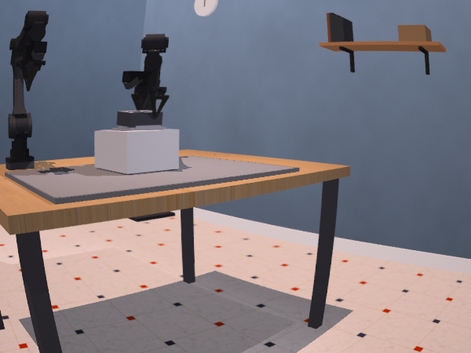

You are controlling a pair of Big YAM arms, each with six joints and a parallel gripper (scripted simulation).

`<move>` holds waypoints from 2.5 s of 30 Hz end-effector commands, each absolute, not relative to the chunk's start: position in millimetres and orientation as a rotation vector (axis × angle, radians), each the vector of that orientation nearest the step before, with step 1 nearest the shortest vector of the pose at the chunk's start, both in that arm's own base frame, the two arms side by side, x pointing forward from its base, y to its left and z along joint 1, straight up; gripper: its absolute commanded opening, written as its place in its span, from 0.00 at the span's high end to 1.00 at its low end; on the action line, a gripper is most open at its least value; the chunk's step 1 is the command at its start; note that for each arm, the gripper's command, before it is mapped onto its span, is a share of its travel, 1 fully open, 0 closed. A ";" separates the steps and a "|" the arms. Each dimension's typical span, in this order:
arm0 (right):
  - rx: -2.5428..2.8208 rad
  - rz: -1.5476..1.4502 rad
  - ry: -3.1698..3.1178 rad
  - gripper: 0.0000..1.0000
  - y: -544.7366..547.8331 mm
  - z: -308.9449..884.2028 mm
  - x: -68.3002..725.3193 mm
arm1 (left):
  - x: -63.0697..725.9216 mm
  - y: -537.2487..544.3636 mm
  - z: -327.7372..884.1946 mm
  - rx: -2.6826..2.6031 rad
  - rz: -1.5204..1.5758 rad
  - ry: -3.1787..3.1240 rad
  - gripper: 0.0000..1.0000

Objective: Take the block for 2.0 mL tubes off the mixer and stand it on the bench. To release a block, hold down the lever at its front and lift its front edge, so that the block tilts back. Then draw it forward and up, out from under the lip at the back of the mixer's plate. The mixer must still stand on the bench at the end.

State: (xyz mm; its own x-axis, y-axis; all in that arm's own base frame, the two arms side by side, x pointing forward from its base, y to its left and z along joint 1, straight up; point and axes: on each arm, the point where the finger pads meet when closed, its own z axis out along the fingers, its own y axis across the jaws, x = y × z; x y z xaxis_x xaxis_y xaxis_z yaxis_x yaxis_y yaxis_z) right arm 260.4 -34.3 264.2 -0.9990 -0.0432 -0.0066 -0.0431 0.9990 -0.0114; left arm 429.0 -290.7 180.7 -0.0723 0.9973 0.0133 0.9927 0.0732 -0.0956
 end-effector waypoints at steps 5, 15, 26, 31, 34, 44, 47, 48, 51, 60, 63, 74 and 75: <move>-0.082 -0.015 3.136 1.00 -35.0 267.1 259.9 | 445.8 -308.1 245.2 -2.217 0.071 -2.337 1.00; -0.082 -0.016 3.135 1.00 -35.0 267.5 260.2 | 442.5 -306.5 259.6 -2.216 0.071 -2.334 1.00; -0.083 -0.016 3.132 1.00 -35.0 268.1 260.6 | 441.3 -306.6 231.3 -2.181 0.083 -2.299 1.00; -0.083 -0.016 3.132 1.00 -35.0 268.3 260.7 | 440.0 -306.0 223.2 -2.174 0.085 -2.292 1.00; -0.084 -0.016 3.131 1.00 -35.0 268.4 260.8 | 437.7 -304.6 225.7 -2.178 0.084 -2.295 1.00; -0.084 -0.016 3.129 1.00 -35.0 269.0 261.2 | 431.5 -301.2 232.6 -2.177 0.084 -2.293 1.00; -0.085 -0.017 3.129 1.00 -35.0 269.1 261.3 | 431.4 -301.3 238.6 -2.180 0.083 -2.295 1.00; -0.085 -0.017 3.129 1.00 -35.0 269.1 261.3 | 431.4 -301.3 238.6 -2.180 0.083 -2.295 1.00; -0.085 -0.017 3.128 1.00 -35.0 269.2 261.3 | 431.4 -301.4 242.4 -2.181 0.082 -2.296 1.00; -0.085 -0.017 3.127 1.00 -35.0 269.7 261.7 | 435.4 -304.8 252.8 -2.201 0.075 -2.314 1.00; -0.086 -0.017 3.126 1.00 -35.0 269.9 261.8 | 437.3 -306.3 247.2 -2.194 0.077 -2.307 1.00; -0.086 -0.017 3.124 1.00 -35.0 270.4 262.1 | 441.5 -309.8 233.8 -2.179 0.082 -2.290 1.00; -0.086 -0.017 3.124 1.00 -35.0 270.4 262.2 | 441.5 -309.9 236.0 -2.184 0.080 -2.296 1.00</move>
State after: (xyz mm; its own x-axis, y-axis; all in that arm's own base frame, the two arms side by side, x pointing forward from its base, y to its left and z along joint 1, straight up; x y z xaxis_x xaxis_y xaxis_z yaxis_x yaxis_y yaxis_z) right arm 260.4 -34.3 264.2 -0.9990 -0.0432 -0.0066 -0.0431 0.9990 -0.0114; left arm 429.6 -291.1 188.7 -0.0723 0.9973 0.0132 0.9927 0.0732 -0.0955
